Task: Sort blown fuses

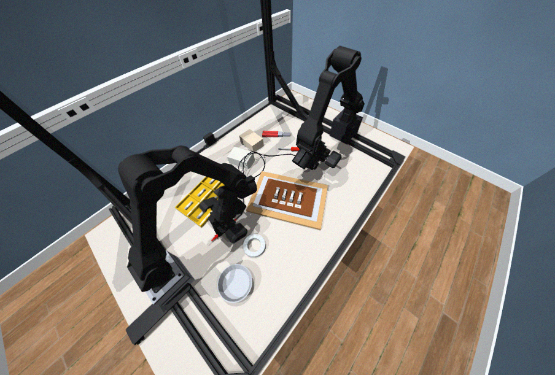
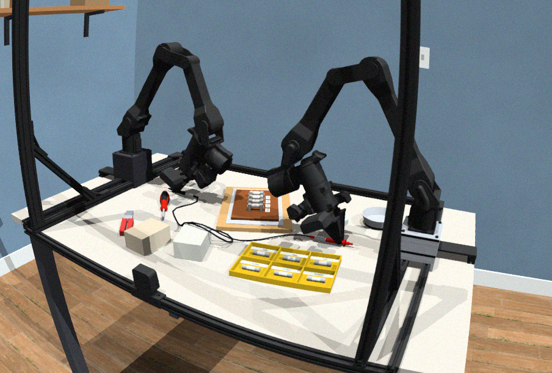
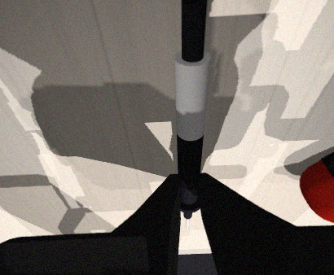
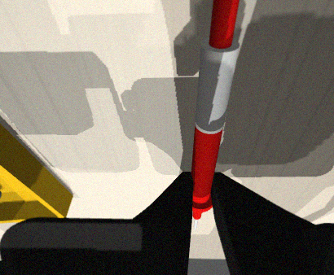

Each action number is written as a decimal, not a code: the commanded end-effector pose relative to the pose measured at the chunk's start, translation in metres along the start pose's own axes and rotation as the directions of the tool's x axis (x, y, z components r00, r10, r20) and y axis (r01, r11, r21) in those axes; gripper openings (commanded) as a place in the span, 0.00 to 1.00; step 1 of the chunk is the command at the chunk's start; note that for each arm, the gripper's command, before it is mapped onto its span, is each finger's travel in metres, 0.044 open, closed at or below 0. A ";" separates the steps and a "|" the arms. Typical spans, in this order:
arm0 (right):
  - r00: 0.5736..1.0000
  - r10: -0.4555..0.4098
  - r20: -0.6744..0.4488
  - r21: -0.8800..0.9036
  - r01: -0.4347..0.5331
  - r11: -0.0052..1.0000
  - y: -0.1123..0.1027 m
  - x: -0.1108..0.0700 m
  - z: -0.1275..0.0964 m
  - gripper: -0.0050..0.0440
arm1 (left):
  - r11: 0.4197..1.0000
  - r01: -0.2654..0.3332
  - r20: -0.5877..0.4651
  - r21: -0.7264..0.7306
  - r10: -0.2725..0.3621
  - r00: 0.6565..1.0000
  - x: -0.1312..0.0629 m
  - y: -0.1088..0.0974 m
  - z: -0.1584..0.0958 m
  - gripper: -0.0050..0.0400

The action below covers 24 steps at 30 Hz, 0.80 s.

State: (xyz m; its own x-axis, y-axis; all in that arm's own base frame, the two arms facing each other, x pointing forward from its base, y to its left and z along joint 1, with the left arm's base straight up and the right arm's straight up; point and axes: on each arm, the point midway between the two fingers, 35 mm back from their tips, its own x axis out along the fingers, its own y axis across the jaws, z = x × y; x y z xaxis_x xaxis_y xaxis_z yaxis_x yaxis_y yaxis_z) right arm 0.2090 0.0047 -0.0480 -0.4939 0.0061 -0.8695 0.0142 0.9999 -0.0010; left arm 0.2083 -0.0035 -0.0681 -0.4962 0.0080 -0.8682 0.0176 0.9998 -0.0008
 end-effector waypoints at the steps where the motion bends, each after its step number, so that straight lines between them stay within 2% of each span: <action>1: 1.000 0.002 0.011 0.000 -0.002 1.000 0.001 -0.002 0.001 0.00 | 1.000 0.000 0.013 -0.001 0.000 1.000 -0.003 0.000 0.001 0.00; 15: 1.000 0.002 0.011 0.000 -0.002 1.000 0.001 -0.002 0.001 0.00 | 1.000 0.000 0.013 -0.001 0.000 1.000 -0.003 0.000 0.001 0.00; 19: 1.000 0.002 0.011 0.000 -0.002 1.000 0.001 -0.002 0.001 0.00 | 1.000 -0.001 0.070 -0.003 0.001 0.998 -0.011 0.001 0.002 0.00; 24: 0.996 0.002 0.086 0.002 -0.002 1.000 0.001 -0.012 0.001 0.00 | 1.000 -0.001 0.131 -0.003 0.001 0.991 -0.019 0.001 0.004 0.00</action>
State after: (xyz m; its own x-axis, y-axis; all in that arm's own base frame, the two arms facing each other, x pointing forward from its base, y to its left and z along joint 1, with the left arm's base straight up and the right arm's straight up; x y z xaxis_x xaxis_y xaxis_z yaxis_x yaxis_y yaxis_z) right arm 0.2099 0.0048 -0.0472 -0.4724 0.0065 -0.8814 0.0149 0.9999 -0.0006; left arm 0.2143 -0.0036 -0.0621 -0.4323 0.0070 -0.9017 0.0176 0.9998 -0.0007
